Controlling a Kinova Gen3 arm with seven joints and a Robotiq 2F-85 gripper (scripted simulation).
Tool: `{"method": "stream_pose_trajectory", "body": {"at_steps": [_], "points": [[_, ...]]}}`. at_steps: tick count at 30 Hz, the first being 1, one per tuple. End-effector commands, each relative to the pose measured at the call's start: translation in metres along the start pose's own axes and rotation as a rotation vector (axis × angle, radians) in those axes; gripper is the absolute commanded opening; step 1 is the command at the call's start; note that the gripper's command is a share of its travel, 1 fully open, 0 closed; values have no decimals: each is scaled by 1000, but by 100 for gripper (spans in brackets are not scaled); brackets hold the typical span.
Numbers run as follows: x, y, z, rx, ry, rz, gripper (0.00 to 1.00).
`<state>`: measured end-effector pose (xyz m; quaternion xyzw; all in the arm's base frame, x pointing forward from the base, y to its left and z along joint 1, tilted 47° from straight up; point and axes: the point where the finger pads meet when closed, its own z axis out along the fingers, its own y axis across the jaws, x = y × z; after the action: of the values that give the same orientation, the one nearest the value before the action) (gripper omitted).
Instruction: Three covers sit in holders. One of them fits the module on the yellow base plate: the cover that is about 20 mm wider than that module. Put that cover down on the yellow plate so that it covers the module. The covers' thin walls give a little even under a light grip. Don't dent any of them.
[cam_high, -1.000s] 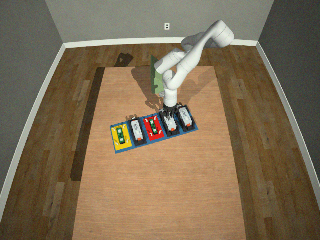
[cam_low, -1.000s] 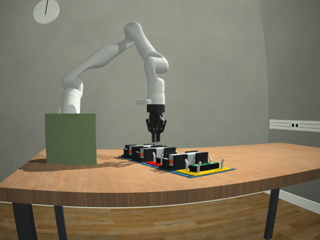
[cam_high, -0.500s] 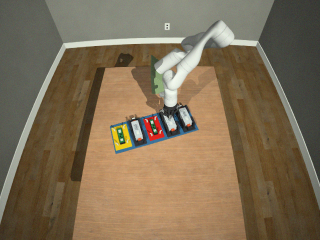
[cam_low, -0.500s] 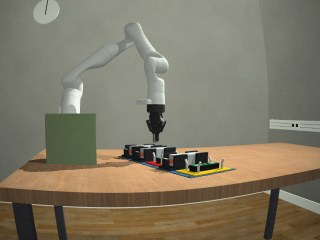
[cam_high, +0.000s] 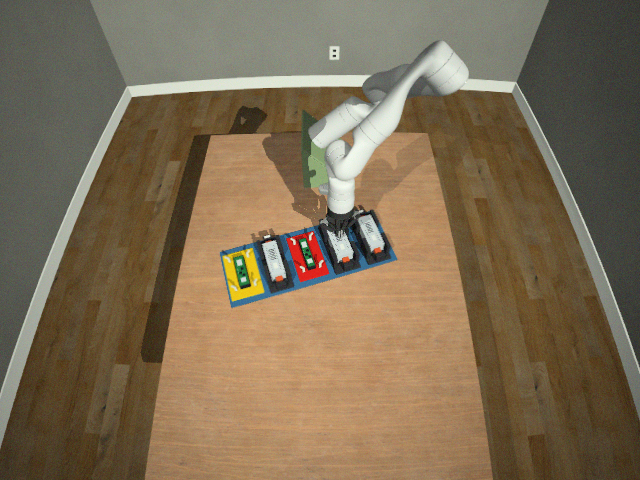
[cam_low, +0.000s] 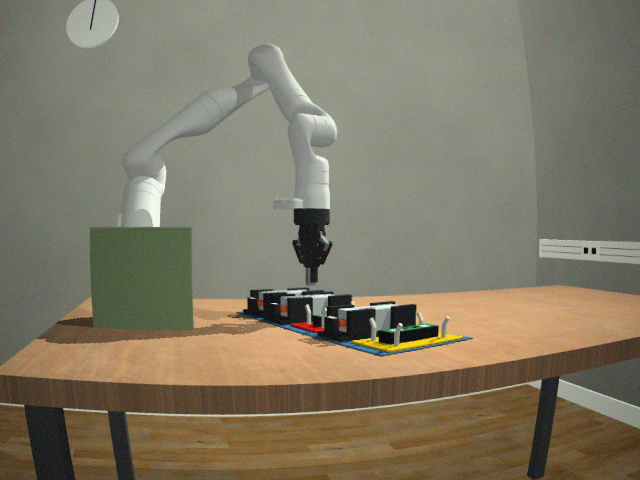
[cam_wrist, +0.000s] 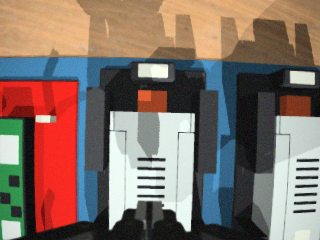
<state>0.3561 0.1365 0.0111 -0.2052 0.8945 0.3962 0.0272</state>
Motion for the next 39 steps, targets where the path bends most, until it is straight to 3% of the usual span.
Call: {"method": "stream_pose_trajectory", "body": {"at_steps": [1,10,11,39], "points": [[0,0,-1,1,-1,0,0],[0,0,-1,1,-1,0,0],[0,0,-1,1,-1,0,100],[0,0,-1,1,-1,0,100]]}}
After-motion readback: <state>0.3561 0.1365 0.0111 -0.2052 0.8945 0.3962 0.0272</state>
